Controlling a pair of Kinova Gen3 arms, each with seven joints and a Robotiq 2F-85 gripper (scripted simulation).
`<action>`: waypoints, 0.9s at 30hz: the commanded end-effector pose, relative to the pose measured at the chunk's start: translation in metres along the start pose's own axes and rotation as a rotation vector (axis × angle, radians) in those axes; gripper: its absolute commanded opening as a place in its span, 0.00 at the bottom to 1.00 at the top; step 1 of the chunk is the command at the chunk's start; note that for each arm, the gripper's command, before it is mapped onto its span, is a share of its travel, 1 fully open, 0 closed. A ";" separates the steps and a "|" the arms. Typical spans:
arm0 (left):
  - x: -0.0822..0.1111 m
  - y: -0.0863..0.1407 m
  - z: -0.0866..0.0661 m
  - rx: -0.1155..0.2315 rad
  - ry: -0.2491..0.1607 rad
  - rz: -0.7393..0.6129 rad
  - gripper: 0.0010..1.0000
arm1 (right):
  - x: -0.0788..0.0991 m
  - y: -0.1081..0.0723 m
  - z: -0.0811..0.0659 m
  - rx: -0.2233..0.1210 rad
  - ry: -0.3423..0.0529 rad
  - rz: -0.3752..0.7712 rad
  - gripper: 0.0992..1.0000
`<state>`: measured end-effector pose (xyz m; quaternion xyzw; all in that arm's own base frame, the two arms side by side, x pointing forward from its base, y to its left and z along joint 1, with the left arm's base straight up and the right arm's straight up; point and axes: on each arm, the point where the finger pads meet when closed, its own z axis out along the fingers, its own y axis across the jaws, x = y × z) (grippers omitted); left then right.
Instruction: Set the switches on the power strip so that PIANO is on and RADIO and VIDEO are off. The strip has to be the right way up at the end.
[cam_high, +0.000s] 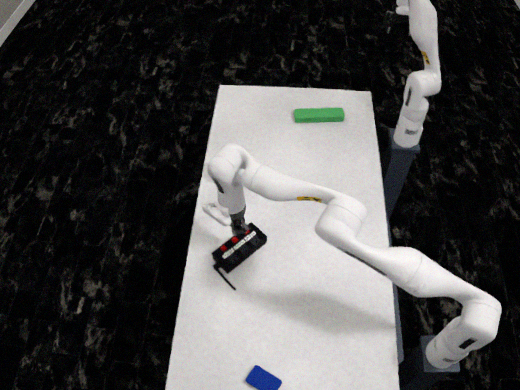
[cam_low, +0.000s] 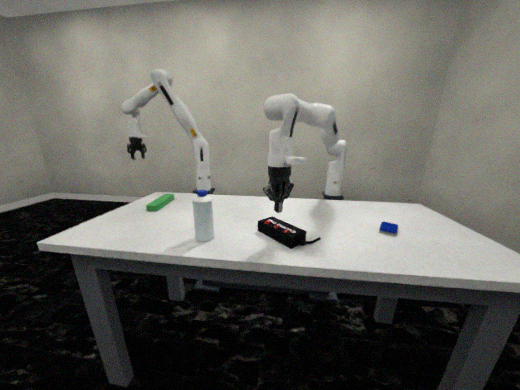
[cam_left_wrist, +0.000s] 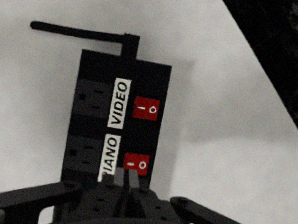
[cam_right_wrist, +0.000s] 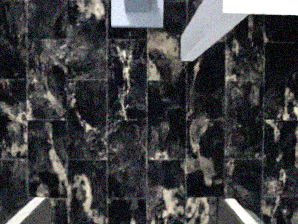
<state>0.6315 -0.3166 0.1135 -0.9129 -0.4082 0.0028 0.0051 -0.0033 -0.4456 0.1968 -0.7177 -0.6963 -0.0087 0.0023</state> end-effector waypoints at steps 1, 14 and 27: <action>0.003 0.002 -0.002 -0.009 0.004 0.005 0.10 | 0.000 0.000 -0.001 0.000 -0.002 0.000 1.00; 0.003 0.003 0.001 -0.014 0.005 0.005 0.10 | 0.000 0.000 -0.001 0.000 -0.002 0.000 1.00; 0.003 0.002 0.012 -0.014 0.004 0.005 0.10 | 0.000 0.000 -0.001 0.000 -0.002 0.000 1.00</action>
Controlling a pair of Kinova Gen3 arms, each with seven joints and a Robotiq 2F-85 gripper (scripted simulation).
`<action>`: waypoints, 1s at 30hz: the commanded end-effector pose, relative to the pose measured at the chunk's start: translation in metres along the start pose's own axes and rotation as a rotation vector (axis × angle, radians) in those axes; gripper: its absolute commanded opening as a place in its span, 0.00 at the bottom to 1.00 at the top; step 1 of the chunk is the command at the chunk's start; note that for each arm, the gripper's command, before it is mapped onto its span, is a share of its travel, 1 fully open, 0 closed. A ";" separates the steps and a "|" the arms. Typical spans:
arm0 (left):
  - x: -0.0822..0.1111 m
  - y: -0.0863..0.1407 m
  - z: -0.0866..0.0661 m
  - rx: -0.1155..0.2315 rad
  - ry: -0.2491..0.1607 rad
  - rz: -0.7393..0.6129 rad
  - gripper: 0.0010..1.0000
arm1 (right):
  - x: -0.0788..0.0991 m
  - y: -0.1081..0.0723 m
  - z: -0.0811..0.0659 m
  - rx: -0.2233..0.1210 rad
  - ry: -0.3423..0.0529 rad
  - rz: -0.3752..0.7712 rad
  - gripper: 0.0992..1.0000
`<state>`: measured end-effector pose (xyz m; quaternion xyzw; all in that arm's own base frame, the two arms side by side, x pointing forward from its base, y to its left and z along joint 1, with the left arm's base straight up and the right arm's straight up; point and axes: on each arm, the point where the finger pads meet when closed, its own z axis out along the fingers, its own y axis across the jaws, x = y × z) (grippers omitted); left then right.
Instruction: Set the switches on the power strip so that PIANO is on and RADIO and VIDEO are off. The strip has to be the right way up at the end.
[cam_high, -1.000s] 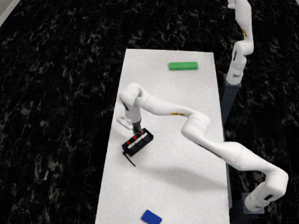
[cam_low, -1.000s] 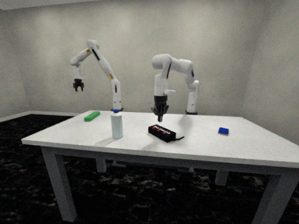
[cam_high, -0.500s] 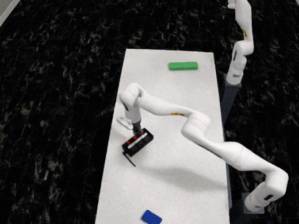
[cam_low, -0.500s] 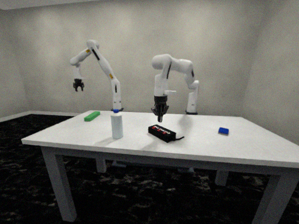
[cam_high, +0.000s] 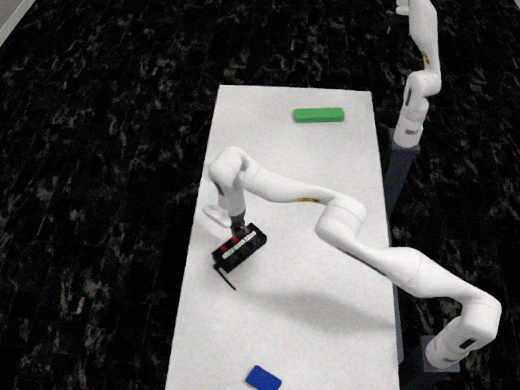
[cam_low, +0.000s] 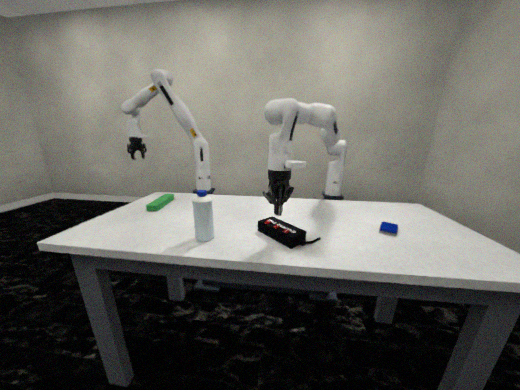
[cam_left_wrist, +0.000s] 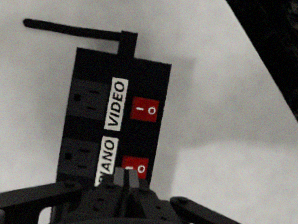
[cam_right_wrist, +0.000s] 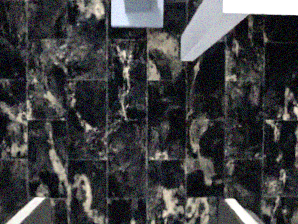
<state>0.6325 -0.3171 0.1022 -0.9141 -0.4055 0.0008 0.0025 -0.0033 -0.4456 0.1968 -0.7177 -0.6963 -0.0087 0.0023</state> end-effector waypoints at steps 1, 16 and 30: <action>0.003 0.001 0.002 -0.008 0.003 -0.001 0.10 | 0.000 0.000 -0.001 0.000 -0.002 0.000 1.00; 0.003 0.000 0.020 -0.008 0.003 0.000 0.10 | 0.000 0.000 -0.001 0.000 -0.002 0.000 1.00; 0.003 -0.002 0.030 -0.002 0.002 0.000 0.10 | 0.000 0.000 -0.001 0.000 -0.002 0.000 1.00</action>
